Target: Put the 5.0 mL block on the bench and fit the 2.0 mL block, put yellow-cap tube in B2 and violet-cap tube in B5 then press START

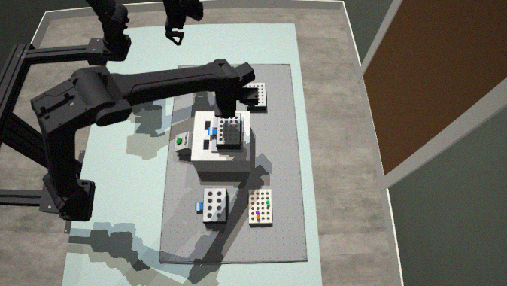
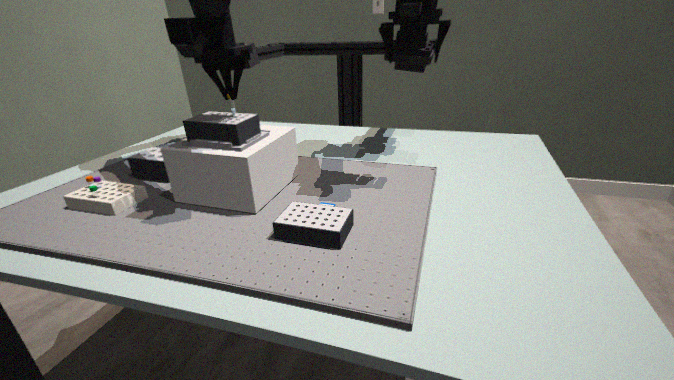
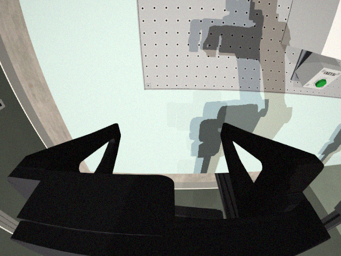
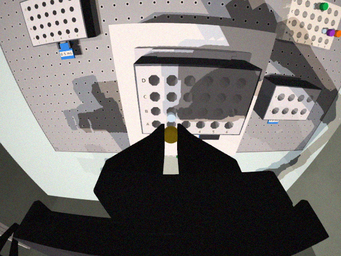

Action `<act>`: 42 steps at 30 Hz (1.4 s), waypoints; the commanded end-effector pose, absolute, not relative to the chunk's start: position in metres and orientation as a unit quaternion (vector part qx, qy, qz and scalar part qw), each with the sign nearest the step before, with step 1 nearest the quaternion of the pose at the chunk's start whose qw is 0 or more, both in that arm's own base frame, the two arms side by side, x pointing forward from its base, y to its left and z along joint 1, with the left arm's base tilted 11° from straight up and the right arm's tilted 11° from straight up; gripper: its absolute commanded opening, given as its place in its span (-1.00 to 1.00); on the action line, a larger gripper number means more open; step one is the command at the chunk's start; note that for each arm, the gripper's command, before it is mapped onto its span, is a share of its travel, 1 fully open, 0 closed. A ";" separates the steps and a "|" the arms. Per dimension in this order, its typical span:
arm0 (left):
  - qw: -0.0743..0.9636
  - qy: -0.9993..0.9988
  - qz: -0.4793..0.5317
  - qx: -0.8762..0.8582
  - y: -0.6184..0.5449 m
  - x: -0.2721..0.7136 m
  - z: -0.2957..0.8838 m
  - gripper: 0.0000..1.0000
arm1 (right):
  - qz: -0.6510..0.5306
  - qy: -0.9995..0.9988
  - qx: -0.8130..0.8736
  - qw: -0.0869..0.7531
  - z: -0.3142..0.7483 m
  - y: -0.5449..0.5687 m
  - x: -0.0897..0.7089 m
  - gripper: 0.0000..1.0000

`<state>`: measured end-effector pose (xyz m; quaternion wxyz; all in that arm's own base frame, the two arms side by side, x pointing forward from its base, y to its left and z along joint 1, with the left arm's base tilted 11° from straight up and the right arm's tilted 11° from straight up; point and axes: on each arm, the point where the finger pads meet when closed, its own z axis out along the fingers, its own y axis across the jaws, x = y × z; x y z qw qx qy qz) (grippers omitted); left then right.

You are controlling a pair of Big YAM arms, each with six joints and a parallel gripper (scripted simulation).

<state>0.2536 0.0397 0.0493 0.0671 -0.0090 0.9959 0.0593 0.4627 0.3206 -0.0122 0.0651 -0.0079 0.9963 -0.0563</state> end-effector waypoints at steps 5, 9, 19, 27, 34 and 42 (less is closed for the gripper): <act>0.088 0.994 0.059 -0.013 0.043 0.271 0.061 1.00 | -0.052 0.996 -0.009 0.071 -0.016 0.322 0.472 -0.82; 0.088 0.994 0.059 -0.013 0.043 0.271 0.061 1.00 | -0.052 0.996 -0.009 0.070 -0.017 0.322 0.472 -0.82; 0.087 0.994 0.058 -0.013 0.043 0.271 0.060 1.00 | -0.054 0.996 -0.009 0.069 -0.019 0.322 0.471 -0.82; 0.086 0.994 0.058 -0.012 0.043 0.270 0.060 1.00 | -0.054 0.996 -0.009 0.068 -0.021 0.321 0.471 -0.82; 0.086 0.995 0.058 -0.012 0.042 0.270 0.060 1.00 | -0.055 0.996 -0.009 0.066 -0.023 0.321 0.471 -0.82; 0.085 0.995 0.058 -0.012 0.042 0.270 0.060 1.00 | -0.055 0.996 -0.009 0.066 -0.025 0.321 0.471 -0.82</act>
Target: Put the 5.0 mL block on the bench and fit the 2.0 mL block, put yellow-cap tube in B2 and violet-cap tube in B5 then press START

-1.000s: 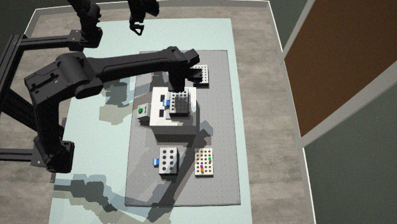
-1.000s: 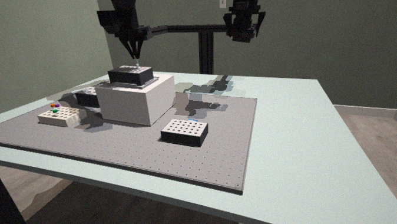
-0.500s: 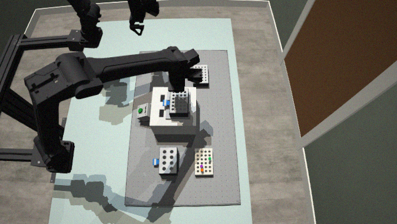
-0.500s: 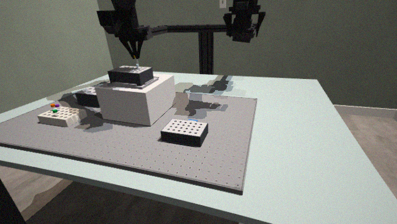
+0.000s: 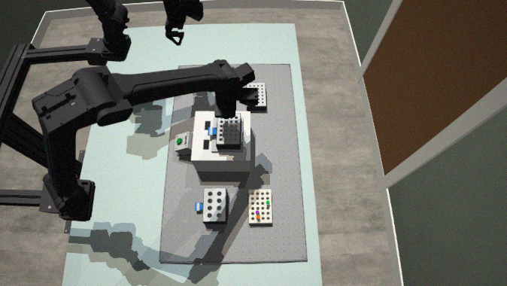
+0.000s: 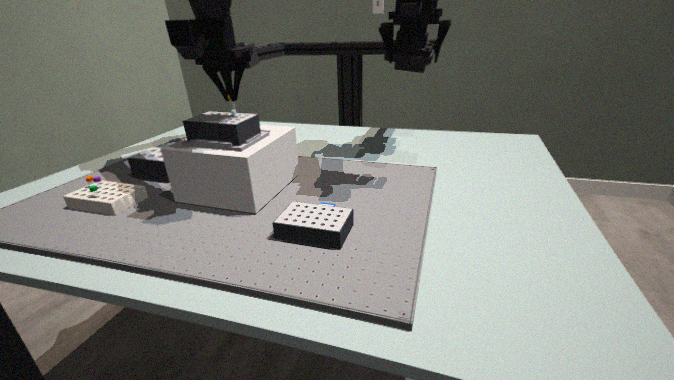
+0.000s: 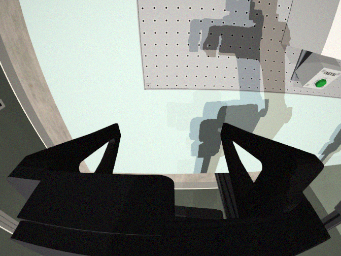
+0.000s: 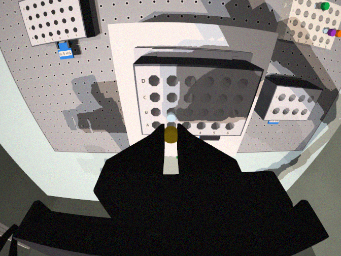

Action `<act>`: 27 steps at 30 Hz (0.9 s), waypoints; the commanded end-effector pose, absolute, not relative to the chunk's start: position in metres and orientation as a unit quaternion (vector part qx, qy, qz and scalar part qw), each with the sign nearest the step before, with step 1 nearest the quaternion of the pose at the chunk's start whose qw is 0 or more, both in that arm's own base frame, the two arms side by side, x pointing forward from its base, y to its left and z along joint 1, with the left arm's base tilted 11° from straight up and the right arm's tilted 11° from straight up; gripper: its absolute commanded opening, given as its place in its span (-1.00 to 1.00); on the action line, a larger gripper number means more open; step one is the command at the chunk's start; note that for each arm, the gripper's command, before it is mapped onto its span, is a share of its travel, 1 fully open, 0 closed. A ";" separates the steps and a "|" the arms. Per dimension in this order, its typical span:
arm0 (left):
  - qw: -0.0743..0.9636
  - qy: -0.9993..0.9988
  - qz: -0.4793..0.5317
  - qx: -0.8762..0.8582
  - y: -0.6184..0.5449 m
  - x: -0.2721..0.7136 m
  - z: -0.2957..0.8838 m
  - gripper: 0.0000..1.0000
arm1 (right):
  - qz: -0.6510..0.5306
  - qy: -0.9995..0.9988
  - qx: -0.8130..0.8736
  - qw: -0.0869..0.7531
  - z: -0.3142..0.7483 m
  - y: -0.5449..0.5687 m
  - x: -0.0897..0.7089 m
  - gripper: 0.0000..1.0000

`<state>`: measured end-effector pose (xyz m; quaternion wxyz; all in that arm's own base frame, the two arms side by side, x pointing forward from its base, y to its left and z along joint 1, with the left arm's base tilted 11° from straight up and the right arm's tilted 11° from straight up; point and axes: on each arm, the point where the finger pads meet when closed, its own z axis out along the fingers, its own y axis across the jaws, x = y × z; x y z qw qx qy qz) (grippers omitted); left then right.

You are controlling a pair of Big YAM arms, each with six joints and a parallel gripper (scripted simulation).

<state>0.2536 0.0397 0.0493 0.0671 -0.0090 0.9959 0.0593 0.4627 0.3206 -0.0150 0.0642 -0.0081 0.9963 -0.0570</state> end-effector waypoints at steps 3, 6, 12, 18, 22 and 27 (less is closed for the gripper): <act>0.085 0.995 0.058 -0.012 0.042 0.270 0.060 1.00 | -0.056 0.996 -0.009 0.066 -0.025 0.321 0.471 -0.82; 0.084 0.995 0.058 -0.012 0.042 0.269 0.059 1.00 | -0.056 0.996 -0.009 0.065 -0.027 0.320 0.471 -0.82; 0.084 0.995 0.058 -0.012 0.042 0.269 0.059 1.00 | -0.057 0.996 -0.009 0.064 -0.030 0.319 0.470 -0.82; 0.083 0.995 0.058 -0.011 0.042 0.269 0.059 1.00 | -0.057 0.996 -0.009 0.064 -0.031 0.318 0.471 -0.82; 0.083 0.995 0.058 -0.011 0.042 0.269 0.059 1.00 | -0.056 0.996 -0.009 0.065 -0.031 0.319 0.471 -0.82; 0.083 0.995 0.058 -0.011 0.042 0.268 0.059 1.00 | -0.057 0.996 -0.009 0.064 -0.035 0.318 0.471 -0.82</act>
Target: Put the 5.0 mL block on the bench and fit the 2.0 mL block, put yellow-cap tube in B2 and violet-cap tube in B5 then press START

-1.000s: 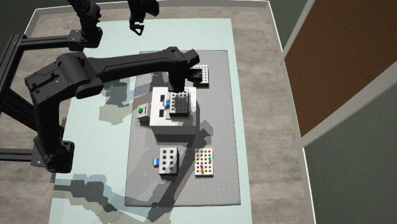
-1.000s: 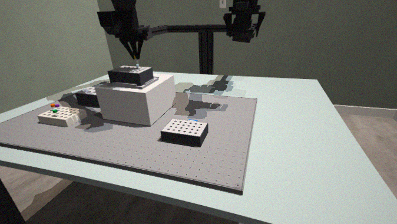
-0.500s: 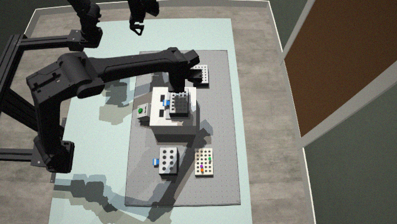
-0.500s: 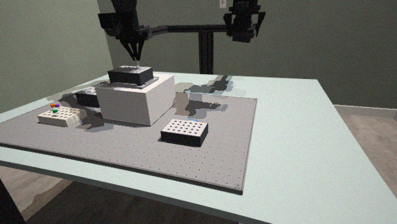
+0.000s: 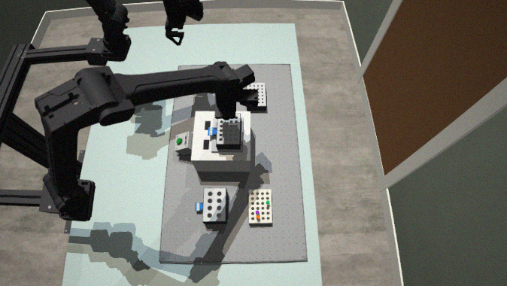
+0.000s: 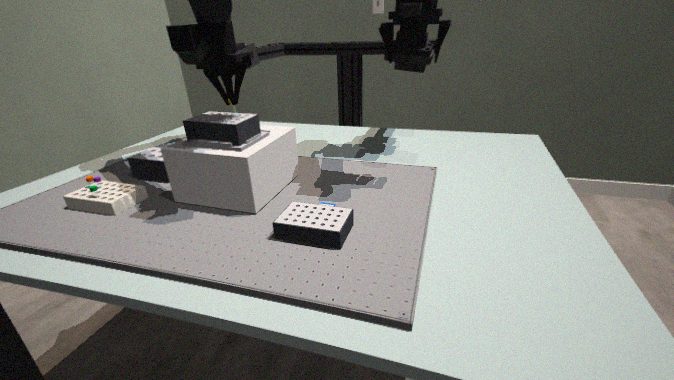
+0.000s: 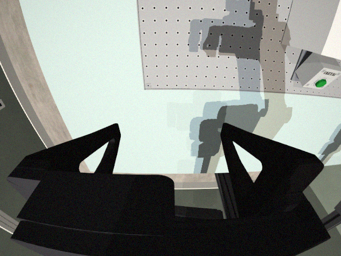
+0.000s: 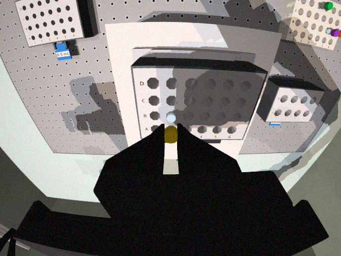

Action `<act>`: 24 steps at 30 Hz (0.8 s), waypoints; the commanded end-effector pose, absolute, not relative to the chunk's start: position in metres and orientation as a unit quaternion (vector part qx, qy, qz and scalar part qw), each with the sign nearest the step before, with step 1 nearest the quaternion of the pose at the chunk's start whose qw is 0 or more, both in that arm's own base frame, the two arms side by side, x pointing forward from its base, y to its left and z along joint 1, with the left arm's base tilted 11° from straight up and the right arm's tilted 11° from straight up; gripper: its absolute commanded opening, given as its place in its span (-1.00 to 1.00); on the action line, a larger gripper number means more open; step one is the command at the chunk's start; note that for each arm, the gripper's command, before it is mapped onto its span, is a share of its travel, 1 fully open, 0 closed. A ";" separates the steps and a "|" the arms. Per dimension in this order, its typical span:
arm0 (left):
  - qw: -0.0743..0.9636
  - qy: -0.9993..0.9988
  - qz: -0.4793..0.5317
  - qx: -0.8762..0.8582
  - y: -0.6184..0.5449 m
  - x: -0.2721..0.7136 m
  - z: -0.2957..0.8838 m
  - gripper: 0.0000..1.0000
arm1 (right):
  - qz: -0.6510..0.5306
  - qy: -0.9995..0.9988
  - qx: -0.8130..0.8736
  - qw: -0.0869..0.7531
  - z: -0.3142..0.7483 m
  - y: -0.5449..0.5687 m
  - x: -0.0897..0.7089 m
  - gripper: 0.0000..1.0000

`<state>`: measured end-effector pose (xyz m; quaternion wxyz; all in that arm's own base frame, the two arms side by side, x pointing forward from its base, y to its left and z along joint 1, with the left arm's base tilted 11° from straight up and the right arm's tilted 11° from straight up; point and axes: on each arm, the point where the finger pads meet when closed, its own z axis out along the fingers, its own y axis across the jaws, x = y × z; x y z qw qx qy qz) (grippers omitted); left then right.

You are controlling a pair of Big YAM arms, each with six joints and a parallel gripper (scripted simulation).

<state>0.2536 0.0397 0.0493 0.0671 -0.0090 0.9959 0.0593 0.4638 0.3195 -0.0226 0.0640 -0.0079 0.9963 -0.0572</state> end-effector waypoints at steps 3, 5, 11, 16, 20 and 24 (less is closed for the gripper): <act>0.082 0.995 0.058 -0.011 0.042 0.268 0.059 1.00 | -0.057 0.996 -0.009 0.063 -0.037 0.318 0.471 -0.82; 0.082 0.995 0.058 -0.011 0.042 0.268 0.059 1.00 | -0.058 0.996 -0.009 0.063 -0.038 0.317 0.471 -0.82; 0.082 0.995 0.058 -0.011 0.042 0.268 0.058 1.00 | -0.057 0.996 -0.009 0.064 -0.037 0.318 0.471 -0.82; 0.081 0.995 0.057 -0.011 0.042 0.268 0.058 1.00 | -0.056 0.996 -0.009 0.064 -0.038 0.318 0.471 -0.82; 0.081 0.995 0.057 -0.011 0.042 0.267 0.058 1.00 | -0.056 0.996 -0.009 0.065 -0.039 0.317 0.472 -0.82; 0.081 0.995 0.057 -0.011 0.042 0.267 0.058 1.00 | -0.056 0.996 -0.009 0.064 -0.043 0.317 0.472 -0.82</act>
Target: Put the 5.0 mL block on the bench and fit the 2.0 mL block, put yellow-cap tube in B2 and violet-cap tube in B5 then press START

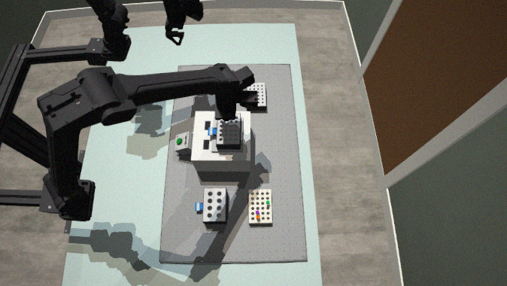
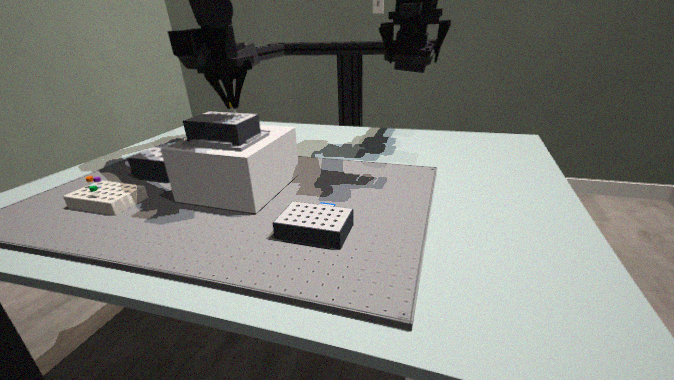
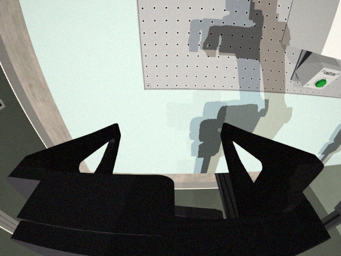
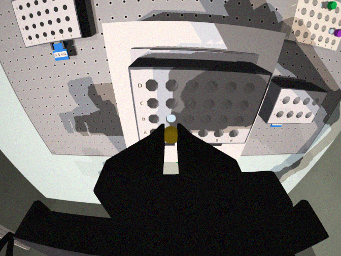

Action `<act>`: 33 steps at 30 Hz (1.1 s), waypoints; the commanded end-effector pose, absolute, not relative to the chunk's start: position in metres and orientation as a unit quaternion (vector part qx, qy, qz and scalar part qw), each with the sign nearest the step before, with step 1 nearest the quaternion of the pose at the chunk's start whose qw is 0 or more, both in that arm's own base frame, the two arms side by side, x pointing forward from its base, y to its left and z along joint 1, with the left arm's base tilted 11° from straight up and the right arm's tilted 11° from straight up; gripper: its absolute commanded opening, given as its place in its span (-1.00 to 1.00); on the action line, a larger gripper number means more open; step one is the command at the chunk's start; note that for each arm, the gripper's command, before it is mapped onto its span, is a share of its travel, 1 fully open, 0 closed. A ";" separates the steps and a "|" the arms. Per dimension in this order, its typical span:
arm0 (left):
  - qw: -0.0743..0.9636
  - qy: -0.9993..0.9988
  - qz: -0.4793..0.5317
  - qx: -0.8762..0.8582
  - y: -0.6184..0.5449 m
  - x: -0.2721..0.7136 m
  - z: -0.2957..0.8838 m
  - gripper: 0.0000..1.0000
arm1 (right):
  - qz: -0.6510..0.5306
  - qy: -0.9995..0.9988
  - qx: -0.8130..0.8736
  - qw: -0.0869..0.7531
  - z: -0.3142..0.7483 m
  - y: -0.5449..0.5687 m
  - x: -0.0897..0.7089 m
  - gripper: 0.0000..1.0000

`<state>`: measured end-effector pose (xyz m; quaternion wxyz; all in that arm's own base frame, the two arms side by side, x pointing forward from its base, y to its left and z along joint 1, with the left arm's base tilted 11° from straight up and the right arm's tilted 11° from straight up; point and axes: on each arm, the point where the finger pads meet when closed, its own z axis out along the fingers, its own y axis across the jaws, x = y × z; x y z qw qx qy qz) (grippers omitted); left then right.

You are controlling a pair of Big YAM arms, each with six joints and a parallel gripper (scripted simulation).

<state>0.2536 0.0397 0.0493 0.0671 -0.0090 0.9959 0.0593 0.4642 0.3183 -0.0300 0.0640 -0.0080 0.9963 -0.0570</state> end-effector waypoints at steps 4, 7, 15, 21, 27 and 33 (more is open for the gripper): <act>0.081 0.995 0.057 -0.011 0.042 0.267 0.058 1.00 | -0.057 0.996 -0.009 0.064 -0.043 0.317 0.471 -0.82; 0.080 0.995 0.058 -0.010 0.042 0.267 0.058 1.00 | -0.057 0.996 -0.009 0.064 -0.044 0.317 0.472 -0.82; 0.080 0.995 0.058 -0.010 0.042 0.267 0.058 1.00 | -0.057 0.996 -0.009 0.063 -0.048 0.316 0.472 -0.82; 0.079 0.995 0.058 -0.010 0.042 0.266 0.058 1.00 | -0.057 0.996 -0.009 0.063 -0.049 0.316 0.471 -0.82; 0.079 0.995 0.058 -0.010 0.042 0.266 0.058 1.00 | -0.058 0.996 -0.009 0.063 -0.052 0.315 0.471 -0.82; 0.079 0.995 0.058 -0.010 0.042 0.266 0.057 1.00 | -0.058 0.996 -0.010 0.062 -0.056 0.314 0.471 -0.82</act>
